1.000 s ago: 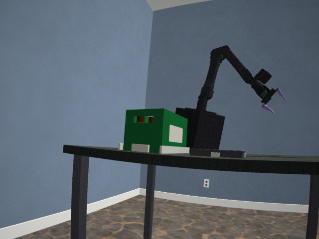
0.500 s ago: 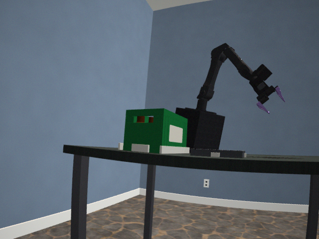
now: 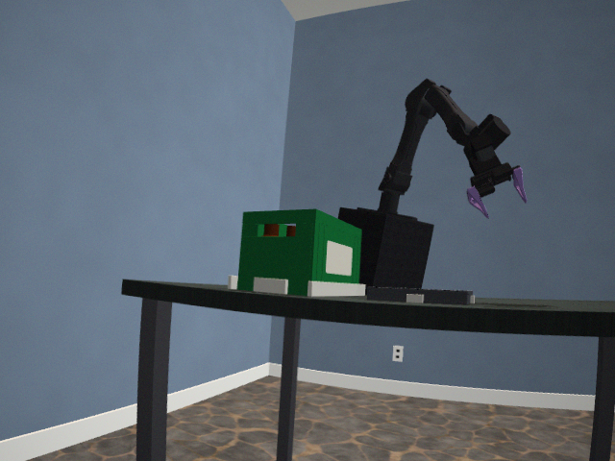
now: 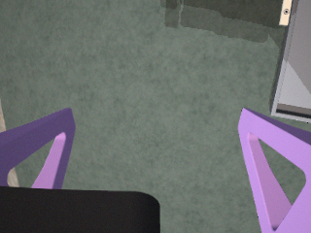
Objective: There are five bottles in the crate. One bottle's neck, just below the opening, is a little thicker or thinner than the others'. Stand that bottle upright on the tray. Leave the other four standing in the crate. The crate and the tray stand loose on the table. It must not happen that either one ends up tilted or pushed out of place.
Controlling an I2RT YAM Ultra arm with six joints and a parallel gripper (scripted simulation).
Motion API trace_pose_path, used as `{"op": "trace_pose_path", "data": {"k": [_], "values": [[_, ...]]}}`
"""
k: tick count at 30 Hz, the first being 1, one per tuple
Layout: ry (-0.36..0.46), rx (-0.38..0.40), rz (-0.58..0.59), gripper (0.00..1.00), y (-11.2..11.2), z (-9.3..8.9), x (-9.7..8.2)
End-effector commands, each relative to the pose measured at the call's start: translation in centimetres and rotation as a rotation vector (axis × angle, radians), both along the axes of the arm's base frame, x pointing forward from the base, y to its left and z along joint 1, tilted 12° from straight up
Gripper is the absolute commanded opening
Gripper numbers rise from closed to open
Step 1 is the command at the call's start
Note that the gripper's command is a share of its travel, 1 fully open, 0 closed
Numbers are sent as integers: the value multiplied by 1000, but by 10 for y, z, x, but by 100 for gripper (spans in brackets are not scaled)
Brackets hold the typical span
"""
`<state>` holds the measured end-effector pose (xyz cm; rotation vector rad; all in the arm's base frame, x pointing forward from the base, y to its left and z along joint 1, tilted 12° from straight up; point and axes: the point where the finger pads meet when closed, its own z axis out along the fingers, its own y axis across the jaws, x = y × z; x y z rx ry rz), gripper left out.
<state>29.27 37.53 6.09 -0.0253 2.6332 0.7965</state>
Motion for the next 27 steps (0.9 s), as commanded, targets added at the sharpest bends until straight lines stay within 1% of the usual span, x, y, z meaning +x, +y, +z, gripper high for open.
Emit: {"op": "trace_pose_path", "data": {"k": [1, 2, 3, 4, 5, 8, 9, 10, 11, 12, 13, 14, 15, 16, 18, 19, 21, 22, 25, 26, 27], "values": [[-48, -84, 89, 100, -9, 4, 16], [-64, -129, 105, 100, -26, -1, 34], [-65, -132, 106, 100, -27, -1, 35], [-75, -168, 120, 100, -41, -4, 48], [-78, -180, 124, 100, -46, -5, 52], [-78, -180, 124, 100, -46, -5, 52], [-89, -226, 145, 100, -67, -10, 69], [-89, -226, 145, 100, -67, -10, 69], [-96, -271, 167, 100, -88, -15, 84], [-96, -271, 167, 100, -88, -15, 84], [-99, -301, 184, 100, -104, -18, 94], [-99, -313, 190, 100, -110, -19, 98], [-99, -313, 190, 100, -110, -19, 98], [-100, -353, 215, 100, -133, -23, 111], [-100, -353, 215, 100, -133, -23, 111], [-99, -390, 241, 100, -157, -27, 122], [-99, -390, 241, 100, -157, -27, 122], [-95, -423, 268, 100, -180, -31, 131], [-95, -423, 268, 100, -180, -31, 131], [-90, -453, 296, 100, -204, -35, 139], [-90, -453, 296, 100, -204, -35, 139]]}}
